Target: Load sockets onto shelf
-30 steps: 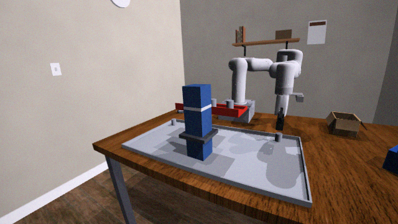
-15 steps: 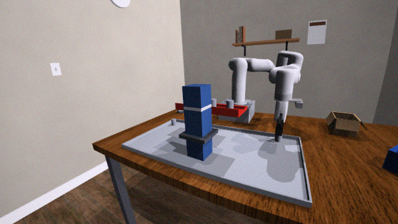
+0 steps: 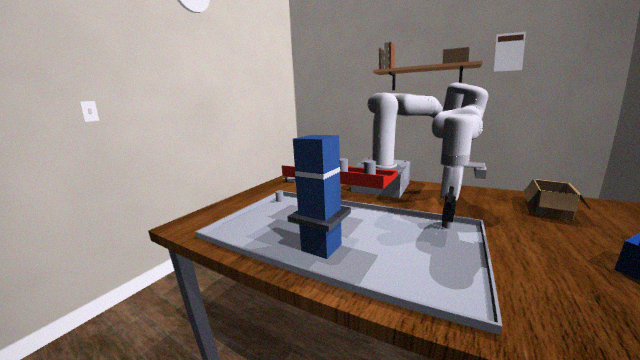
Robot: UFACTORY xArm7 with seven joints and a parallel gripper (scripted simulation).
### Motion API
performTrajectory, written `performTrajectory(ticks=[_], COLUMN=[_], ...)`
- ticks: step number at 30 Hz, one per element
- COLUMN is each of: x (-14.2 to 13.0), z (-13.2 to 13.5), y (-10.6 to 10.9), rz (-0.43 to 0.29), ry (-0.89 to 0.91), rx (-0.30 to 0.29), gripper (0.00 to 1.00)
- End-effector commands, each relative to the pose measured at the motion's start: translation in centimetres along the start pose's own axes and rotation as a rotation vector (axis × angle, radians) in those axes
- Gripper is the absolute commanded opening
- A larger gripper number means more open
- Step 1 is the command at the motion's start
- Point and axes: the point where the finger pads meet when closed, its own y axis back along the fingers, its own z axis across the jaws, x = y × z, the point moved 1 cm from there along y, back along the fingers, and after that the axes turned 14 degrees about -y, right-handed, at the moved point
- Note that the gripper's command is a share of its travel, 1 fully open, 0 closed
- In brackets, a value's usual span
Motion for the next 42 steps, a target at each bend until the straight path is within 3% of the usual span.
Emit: performTrajectory(ticks=[1, 20, 21, 42], x=[0.10, 0.11, 0.11, 0.11], z=[0.06, 0.07, 0.07, 0.07], y=[-0.60, -1.01, -1.01, -1.01], rz=[0.003, 0.003, 0.003, 0.003], ry=[0.000, 0.000, 0.000, 0.000], rx=[-0.002, -0.002, -0.002, -0.002], gripper=[0.61, 0.61, 0.00, 0.00])
